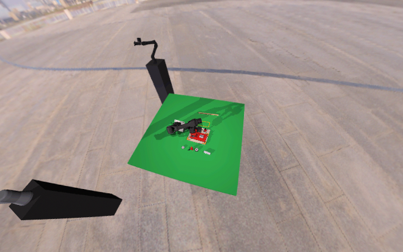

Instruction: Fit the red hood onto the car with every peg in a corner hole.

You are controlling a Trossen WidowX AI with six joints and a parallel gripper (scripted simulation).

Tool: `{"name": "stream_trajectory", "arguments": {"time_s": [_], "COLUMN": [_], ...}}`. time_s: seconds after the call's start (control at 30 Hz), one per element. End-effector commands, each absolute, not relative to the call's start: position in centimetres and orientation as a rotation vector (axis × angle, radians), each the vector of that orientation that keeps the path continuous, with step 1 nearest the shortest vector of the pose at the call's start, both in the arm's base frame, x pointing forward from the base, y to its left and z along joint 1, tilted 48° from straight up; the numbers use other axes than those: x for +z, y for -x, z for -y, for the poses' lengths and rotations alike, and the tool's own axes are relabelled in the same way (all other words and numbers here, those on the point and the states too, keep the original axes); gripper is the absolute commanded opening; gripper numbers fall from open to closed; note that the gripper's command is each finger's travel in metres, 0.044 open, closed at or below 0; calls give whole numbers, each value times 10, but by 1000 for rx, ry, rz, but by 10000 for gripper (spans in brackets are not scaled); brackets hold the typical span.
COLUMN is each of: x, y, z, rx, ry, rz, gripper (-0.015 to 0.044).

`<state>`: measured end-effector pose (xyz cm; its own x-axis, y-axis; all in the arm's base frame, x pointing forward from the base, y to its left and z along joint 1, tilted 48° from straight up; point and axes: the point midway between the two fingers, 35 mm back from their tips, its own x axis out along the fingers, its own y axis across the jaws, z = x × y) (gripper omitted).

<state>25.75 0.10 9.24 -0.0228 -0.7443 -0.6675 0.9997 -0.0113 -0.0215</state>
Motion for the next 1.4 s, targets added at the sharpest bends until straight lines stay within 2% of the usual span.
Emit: {"name": "stream_trajectory", "arguments": {"time_s": [0.0, 1.37], "x": [98, 102], "y": [-259, -307], "z": [-8, -6], "rx": [-1511, -1158], "ry": [-572, 32], "rz": [-584, -1089], "gripper": [0, 0]}}
